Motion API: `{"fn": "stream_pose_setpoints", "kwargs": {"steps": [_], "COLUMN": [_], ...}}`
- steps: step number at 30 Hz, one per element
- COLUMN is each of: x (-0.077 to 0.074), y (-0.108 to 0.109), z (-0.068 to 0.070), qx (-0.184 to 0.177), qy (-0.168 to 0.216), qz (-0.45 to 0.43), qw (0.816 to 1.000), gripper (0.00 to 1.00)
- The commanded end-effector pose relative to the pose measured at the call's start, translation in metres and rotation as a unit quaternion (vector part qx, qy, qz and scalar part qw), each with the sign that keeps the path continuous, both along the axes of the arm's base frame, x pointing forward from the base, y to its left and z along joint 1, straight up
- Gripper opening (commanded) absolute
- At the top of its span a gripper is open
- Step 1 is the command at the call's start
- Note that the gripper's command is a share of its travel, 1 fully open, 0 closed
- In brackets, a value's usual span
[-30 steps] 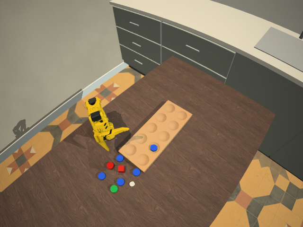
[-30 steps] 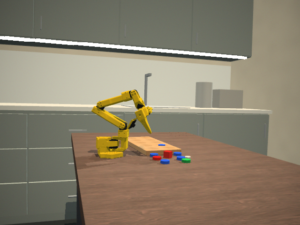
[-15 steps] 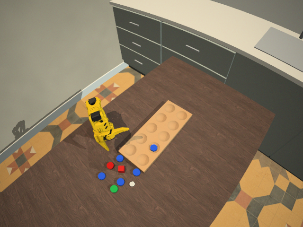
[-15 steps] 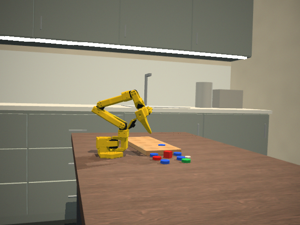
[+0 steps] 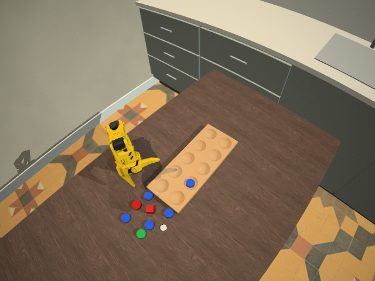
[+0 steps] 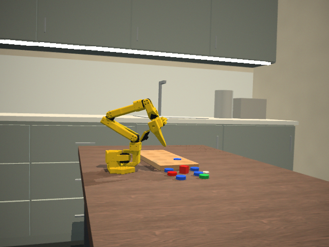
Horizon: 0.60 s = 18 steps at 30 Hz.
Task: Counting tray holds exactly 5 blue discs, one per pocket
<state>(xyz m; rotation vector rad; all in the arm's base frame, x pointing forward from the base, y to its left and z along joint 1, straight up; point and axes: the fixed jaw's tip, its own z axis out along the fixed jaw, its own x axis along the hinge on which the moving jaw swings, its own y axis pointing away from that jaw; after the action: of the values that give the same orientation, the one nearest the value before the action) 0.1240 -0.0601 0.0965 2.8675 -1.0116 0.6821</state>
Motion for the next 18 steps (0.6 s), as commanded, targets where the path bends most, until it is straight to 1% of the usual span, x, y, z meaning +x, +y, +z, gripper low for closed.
{"fn": "stream_pose_setpoints", "kwargs": {"steps": [1,18], "x": [-0.0249,-0.0293], "y": [0.0799,0.0786], "z": [0.0037,0.0074], "qx": [0.126,0.115], "qy": [0.001,0.016], "qz": [-0.061,-0.077], "qw": [0.990,0.990], "gripper": [1.00,1.00]}}
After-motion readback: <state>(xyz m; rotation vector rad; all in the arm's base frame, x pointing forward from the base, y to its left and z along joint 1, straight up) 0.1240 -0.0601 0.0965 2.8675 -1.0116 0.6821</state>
